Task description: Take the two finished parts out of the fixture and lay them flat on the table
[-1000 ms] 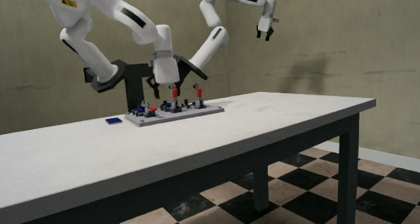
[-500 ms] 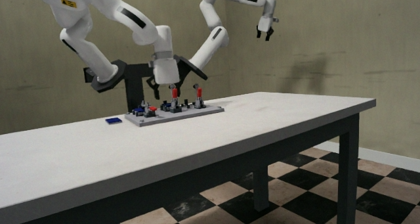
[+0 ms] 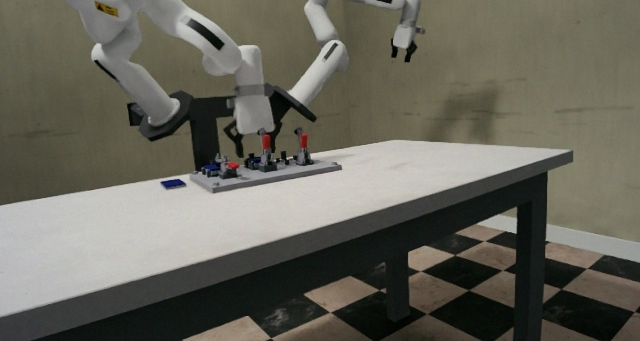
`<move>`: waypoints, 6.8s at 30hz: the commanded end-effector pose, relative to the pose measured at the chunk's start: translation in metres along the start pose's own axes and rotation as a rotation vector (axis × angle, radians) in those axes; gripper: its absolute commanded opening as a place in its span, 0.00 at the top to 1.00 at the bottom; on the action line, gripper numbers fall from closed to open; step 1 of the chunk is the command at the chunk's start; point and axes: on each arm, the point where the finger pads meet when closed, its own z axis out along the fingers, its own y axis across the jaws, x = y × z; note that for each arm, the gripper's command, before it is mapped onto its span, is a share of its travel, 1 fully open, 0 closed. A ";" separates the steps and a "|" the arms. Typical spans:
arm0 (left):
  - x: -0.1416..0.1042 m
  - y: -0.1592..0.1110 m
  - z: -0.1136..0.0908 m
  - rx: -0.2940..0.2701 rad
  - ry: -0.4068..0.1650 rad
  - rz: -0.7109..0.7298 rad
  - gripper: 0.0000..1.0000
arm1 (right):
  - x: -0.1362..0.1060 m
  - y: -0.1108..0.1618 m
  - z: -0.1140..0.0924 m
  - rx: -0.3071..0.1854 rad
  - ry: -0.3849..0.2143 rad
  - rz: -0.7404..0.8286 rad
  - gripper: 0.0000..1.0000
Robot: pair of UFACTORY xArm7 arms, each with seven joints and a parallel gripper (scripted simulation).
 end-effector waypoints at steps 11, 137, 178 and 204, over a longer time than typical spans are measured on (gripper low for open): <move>0.001 0.000 -0.002 -0.001 0.004 -0.002 0.00 | -0.001 0.002 0.015 -0.004 -0.003 0.000 0.00; 0.001 0.000 -0.002 -0.001 0.004 -0.002 0.00 | -0.001 0.002 -0.020 -0.004 -0.004 0.000 1.00; 0.001 0.000 -0.002 -0.001 0.004 -0.002 0.00 | 0.007 0.002 -0.054 -0.004 -0.004 0.000 1.00; 0.001 0.000 -0.002 -0.001 0.004 -0.002 0.00 | 0.007 0.000 -0.054 -0.004 -0.004 -0.001 1.00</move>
